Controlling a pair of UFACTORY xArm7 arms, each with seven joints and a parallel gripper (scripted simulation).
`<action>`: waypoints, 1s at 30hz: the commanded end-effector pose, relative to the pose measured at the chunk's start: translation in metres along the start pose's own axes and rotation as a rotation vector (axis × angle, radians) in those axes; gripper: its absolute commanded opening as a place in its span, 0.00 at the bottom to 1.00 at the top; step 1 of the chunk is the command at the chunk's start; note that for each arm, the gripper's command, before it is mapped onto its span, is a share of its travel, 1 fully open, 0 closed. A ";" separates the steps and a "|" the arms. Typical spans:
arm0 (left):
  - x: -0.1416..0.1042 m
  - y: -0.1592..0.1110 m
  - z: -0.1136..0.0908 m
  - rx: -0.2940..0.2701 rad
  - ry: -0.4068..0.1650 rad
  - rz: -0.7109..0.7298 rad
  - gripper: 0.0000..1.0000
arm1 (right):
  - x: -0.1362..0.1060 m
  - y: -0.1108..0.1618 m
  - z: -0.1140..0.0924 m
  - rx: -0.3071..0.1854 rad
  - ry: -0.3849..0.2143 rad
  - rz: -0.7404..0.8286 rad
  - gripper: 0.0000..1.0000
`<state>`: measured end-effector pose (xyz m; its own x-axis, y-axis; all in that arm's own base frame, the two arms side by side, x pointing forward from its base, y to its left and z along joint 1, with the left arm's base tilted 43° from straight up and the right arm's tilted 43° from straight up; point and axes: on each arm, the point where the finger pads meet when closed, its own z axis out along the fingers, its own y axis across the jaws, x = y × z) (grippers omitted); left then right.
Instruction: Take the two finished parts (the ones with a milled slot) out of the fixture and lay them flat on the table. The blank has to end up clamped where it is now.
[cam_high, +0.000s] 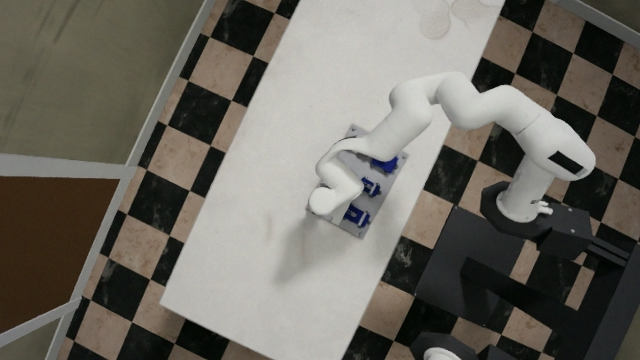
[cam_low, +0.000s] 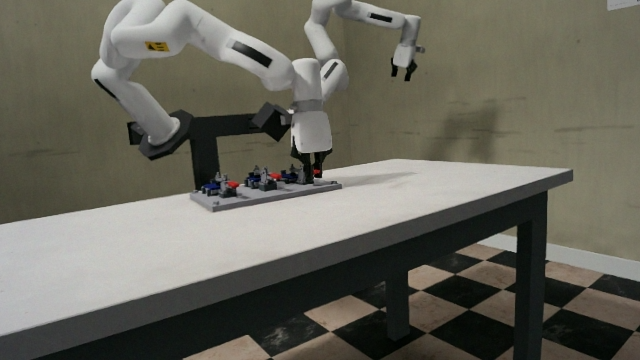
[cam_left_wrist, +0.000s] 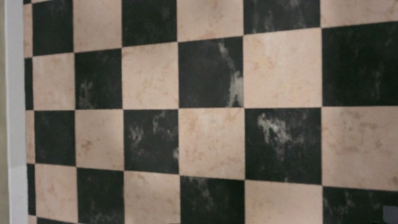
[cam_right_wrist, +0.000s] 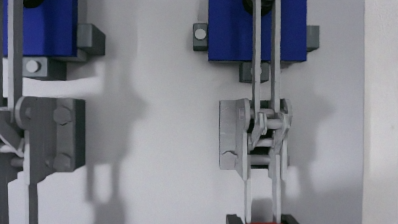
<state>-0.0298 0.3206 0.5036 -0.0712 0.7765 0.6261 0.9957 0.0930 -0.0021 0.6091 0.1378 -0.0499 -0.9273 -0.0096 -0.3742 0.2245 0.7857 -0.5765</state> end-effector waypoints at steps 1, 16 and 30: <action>0.001 0.000 -0.002 -0.001 0.004 -0.002 1.00 | 0.000 0.002 -0.005 -0.005 -0.004 0.000 0.00; 0.001 0.000 -0.002 -0.001 0.004 -0.002 1.00 | 0.006 0.002 -0.014 -0.005 -0.003 0.000 0.00; 0.001 0.000 -0.002 -0.001 0.004 -0.002 1.00 | 0.014 0.002 -0.021 -0.005 -0.003 0.000 0.00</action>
<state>-0.0298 0.3206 0.5036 -0.0712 0.7765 0.6261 0.9957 0.0930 -0.0021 0.5942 0.1473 -0.0428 -0.9270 -0.0096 -0.3750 0.2249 0.7859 -0.5760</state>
